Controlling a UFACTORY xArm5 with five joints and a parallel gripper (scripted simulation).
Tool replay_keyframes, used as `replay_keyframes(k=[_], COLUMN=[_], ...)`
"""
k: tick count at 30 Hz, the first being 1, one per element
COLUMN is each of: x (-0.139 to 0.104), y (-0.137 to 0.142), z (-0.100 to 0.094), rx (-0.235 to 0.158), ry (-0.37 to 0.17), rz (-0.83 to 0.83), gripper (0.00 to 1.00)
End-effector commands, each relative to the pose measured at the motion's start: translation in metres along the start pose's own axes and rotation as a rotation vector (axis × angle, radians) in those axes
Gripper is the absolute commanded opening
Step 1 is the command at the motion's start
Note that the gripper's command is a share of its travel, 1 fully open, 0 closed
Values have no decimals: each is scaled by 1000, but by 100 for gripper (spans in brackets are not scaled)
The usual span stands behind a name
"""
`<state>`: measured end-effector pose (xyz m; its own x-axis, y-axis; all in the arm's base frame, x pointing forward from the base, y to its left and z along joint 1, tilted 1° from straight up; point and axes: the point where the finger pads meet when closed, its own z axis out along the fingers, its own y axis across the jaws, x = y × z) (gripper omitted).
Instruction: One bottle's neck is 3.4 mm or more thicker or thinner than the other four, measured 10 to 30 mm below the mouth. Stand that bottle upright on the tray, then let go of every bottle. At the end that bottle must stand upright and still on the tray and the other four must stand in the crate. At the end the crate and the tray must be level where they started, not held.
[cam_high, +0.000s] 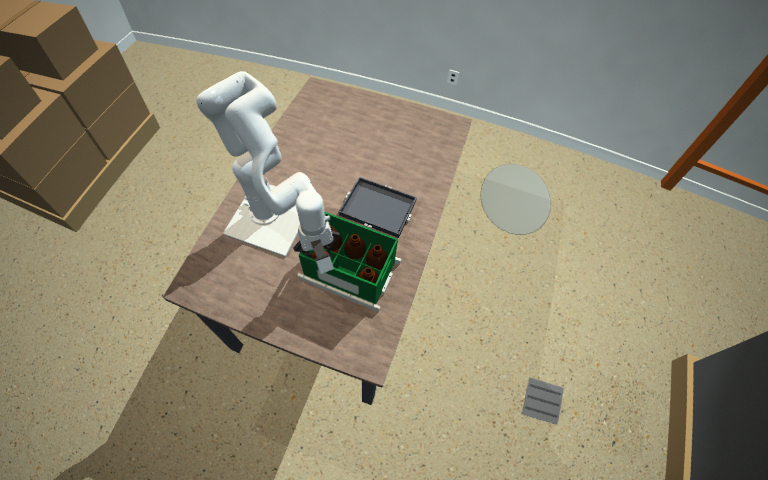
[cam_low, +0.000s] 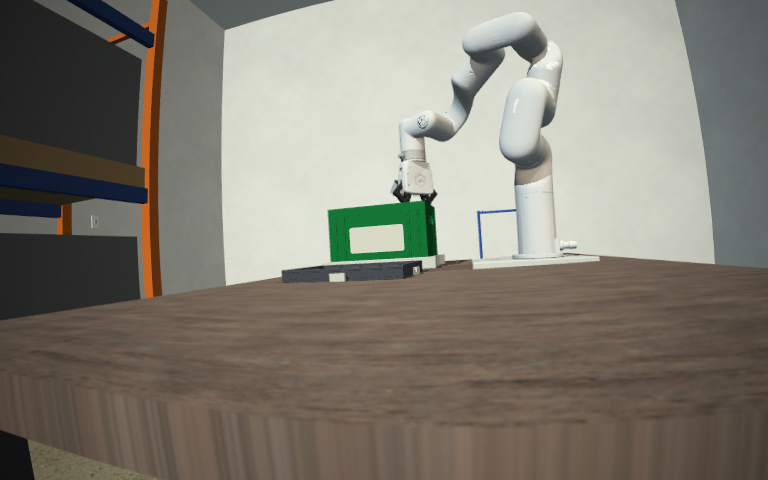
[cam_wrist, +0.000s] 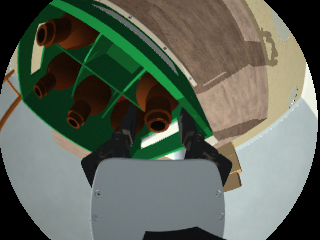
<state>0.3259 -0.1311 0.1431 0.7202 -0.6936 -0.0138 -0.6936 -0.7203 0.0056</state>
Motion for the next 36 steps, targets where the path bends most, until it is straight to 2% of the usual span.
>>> replay_keyframes(k=[1, 16, 36], x=[1, 1, 0], y=[0, -1, -1], z=[-1, -7, -61], rx=[1, 1, 1], ry=[3, 3, 3], rz=[0, 0, 0], gripper=[65, 65, 65])
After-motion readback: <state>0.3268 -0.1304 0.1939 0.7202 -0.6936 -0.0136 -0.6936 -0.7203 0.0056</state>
